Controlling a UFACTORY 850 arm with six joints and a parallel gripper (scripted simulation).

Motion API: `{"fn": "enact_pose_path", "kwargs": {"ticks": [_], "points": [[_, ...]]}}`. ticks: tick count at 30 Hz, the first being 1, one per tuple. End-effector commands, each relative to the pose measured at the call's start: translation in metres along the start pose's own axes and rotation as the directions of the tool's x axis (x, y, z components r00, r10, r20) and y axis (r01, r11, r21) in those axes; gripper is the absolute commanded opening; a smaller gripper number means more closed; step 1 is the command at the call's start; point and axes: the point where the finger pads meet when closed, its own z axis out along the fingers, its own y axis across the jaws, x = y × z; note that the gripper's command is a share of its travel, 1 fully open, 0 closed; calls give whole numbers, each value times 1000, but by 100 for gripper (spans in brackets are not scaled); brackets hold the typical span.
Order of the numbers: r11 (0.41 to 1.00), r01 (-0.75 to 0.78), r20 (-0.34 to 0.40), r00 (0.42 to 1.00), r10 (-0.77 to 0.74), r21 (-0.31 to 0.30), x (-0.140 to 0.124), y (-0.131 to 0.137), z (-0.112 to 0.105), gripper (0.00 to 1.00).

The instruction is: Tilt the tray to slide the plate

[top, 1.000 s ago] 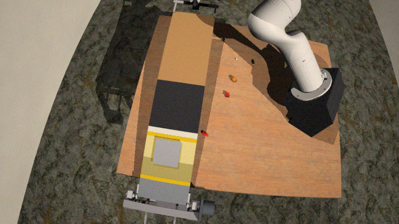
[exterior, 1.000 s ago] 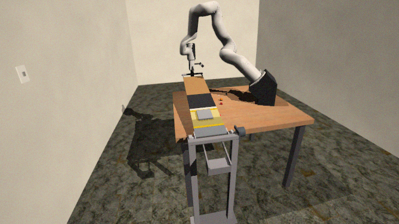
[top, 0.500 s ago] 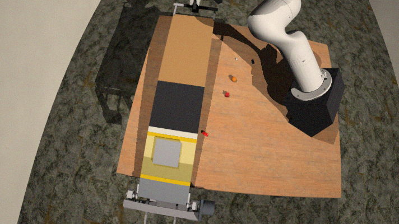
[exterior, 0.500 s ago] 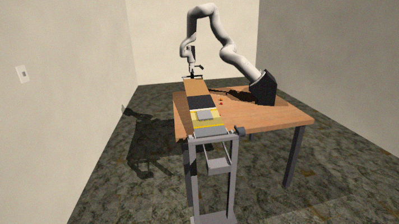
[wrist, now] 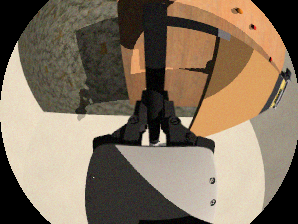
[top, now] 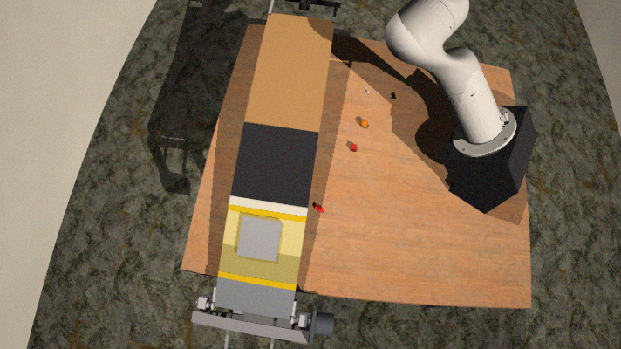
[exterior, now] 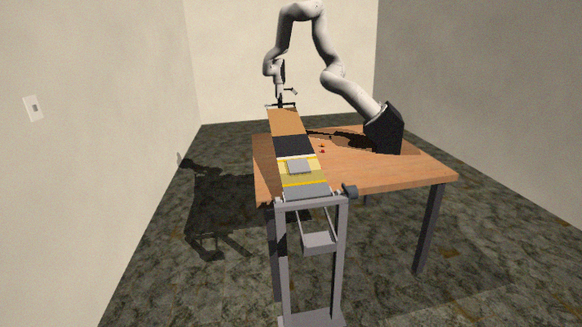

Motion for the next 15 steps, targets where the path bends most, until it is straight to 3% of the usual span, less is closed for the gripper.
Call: {"fn": "enact_pose_path", "kwargs": {"ticks": [1, 6, 15], "points": [[1000, -5, -12, 1000, 5, 2, 0, -10, 49, 0], [1000, -5, -12, 1000, 5, 2, 0, -10, 49, 0], [1000, -5, -12, 1000, 5, 2, 1, -15, 82, 0]]}}
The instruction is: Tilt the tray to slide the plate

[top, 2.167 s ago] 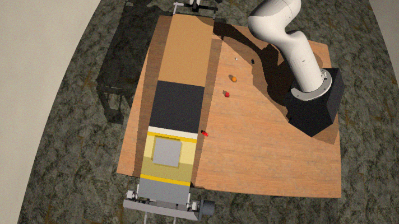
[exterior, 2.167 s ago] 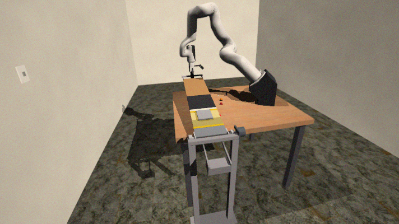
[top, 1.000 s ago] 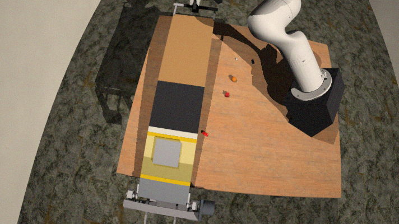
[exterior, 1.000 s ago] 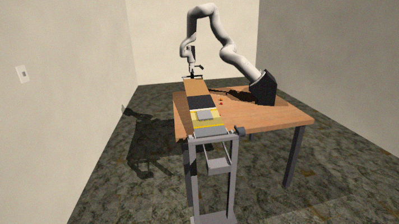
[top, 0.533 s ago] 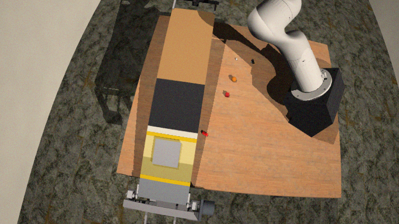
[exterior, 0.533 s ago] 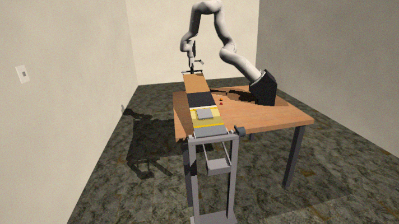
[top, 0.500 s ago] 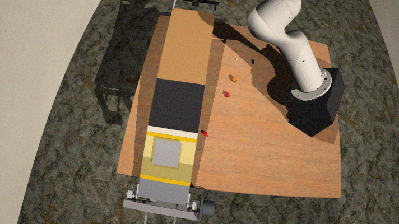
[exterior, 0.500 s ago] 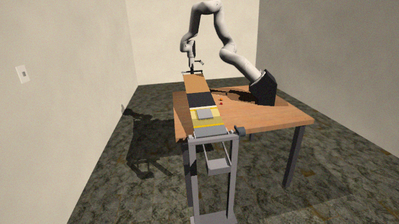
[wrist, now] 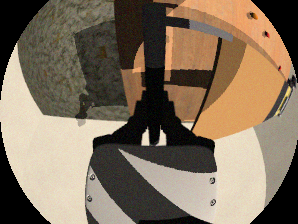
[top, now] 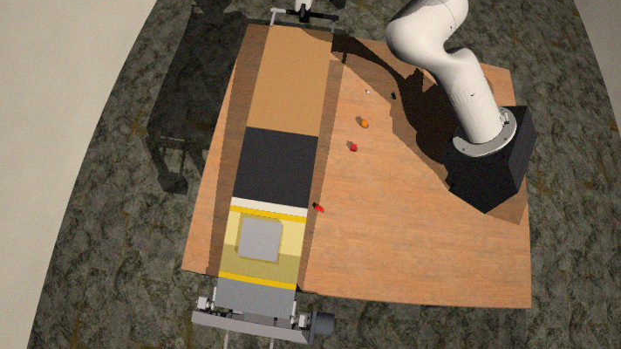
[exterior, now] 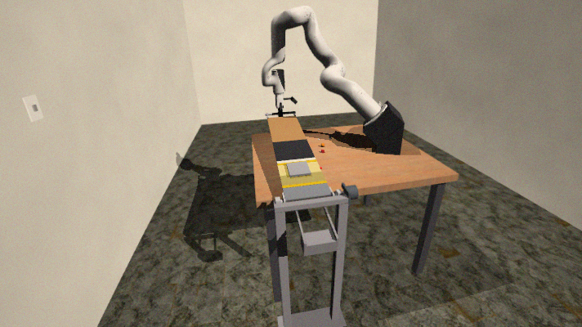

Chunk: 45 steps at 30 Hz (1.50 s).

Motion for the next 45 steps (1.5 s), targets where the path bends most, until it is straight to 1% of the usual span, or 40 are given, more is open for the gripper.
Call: {"fn": "enact_pose_path", "kwargs": {"ticks": [1, 6, 8, 23, 25, 36, 45], "points": [[1000, 1, 11, 1000, -1, -4, -2, -2, 16, 0], [1000, 1, 11, 1000, -1, -4, -2, -4, 31, 0], [1000, 1, 11, 1000, -1, -4, -2, -4, 31, 0], [1000, 1, 11, 1000, -1, -4, -2, -8, 79, 0], [1000, 1, 11, 1000, -1, -4, -2, -8, 79, 0], [1000, 1, 11, 1000, -1, -4, -3, -9, 114, 0], [1000, 1, 11, 1000, -1, -4, -3, -9, 119, 0]]}}
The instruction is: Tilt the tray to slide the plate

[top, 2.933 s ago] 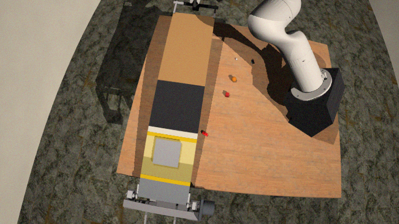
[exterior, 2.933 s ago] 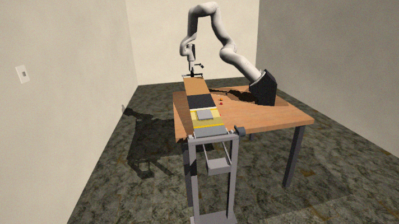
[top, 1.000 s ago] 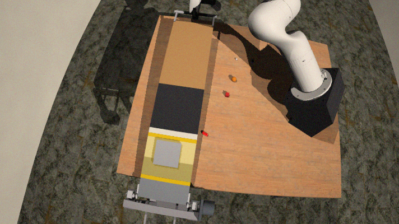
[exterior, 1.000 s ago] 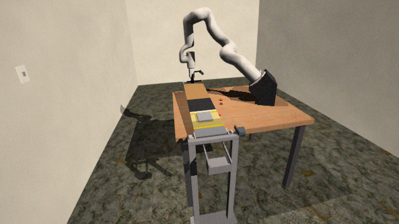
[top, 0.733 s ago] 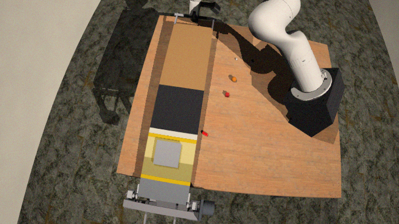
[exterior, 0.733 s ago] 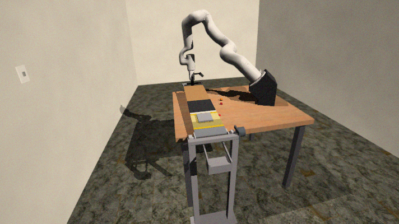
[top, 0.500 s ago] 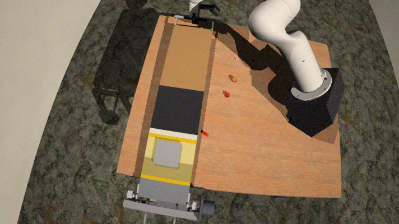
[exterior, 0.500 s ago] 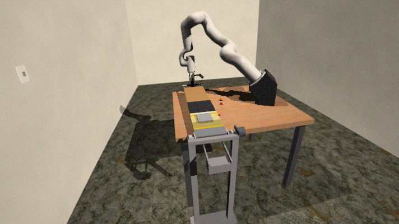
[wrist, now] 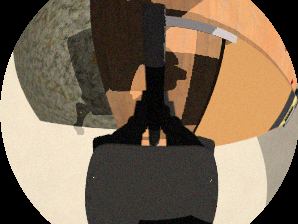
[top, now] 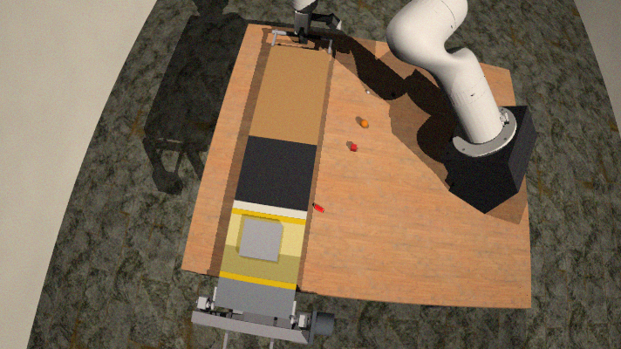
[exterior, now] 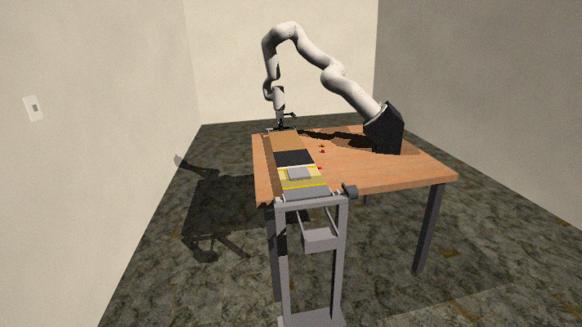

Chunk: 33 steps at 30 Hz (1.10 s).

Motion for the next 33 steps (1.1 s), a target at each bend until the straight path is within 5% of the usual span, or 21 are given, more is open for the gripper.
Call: {"fn": "enact_pose_path", "kwargs": {"ticks": [1, 31, 32, 33], "points": [[1000, 1, 27, 1000, -1, 20, -1, -1, 3, 0], [1000, 1, 27, 1000, -1, 20, -1, -1, 10, 0], [1000, 1, 27, 1000, -1, 20, -1, -1, 10, 40], [1000, 1, 27, 1000, -1, 20, -1, -1, 10, 40]]}}
